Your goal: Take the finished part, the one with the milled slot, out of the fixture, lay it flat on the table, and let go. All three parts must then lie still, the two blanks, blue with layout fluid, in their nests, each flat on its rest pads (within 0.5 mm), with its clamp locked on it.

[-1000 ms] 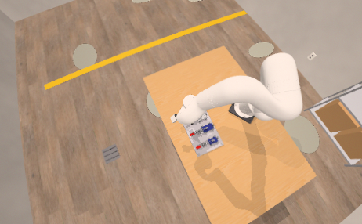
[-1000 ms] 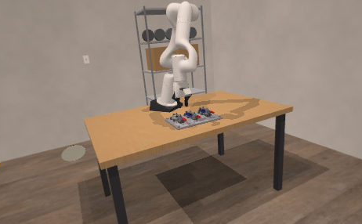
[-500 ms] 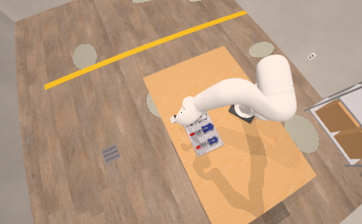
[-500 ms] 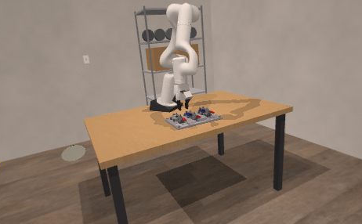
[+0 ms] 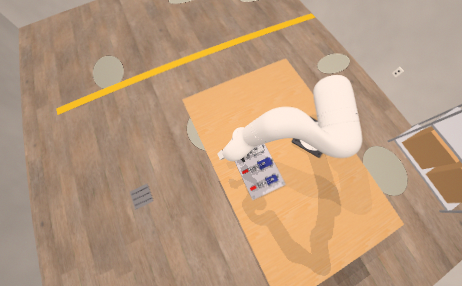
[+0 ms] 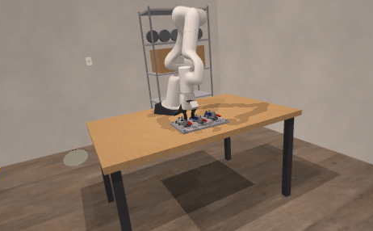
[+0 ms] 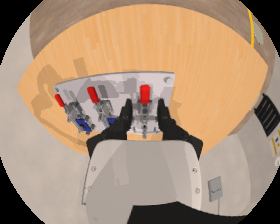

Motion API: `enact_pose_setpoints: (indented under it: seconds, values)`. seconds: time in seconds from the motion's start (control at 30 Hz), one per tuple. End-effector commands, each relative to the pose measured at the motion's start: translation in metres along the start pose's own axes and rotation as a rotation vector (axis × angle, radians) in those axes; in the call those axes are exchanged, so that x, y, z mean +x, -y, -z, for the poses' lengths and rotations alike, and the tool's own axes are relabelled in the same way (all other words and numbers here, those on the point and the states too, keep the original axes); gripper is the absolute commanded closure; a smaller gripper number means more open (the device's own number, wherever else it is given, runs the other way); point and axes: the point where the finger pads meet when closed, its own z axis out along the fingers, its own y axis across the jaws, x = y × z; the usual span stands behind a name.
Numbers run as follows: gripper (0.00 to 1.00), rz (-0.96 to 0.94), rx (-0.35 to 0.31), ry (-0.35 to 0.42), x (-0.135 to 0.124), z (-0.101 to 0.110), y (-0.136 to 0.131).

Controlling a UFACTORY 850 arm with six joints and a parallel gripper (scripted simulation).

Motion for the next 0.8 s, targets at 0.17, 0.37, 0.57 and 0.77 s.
enact_pose_setpoints:
  seconds: [0.17, 0.37, 0.57, 0.77]
  values:
    - [0.53, 0.001, 0.003, -0.008, 0.0020, -0.0146, -0.0001]
    - [0.53, 0.001, 0.003, -0.008, 0.0020, -0.0149, -0.0001]
    - [0.53, 0.001, 0.003, -0.008, 0.0020, -0.0149, -0.0001]
    - [0.53, 0.001, 0.003, -0.009, 0.0020, -0.0149, -0.0001]
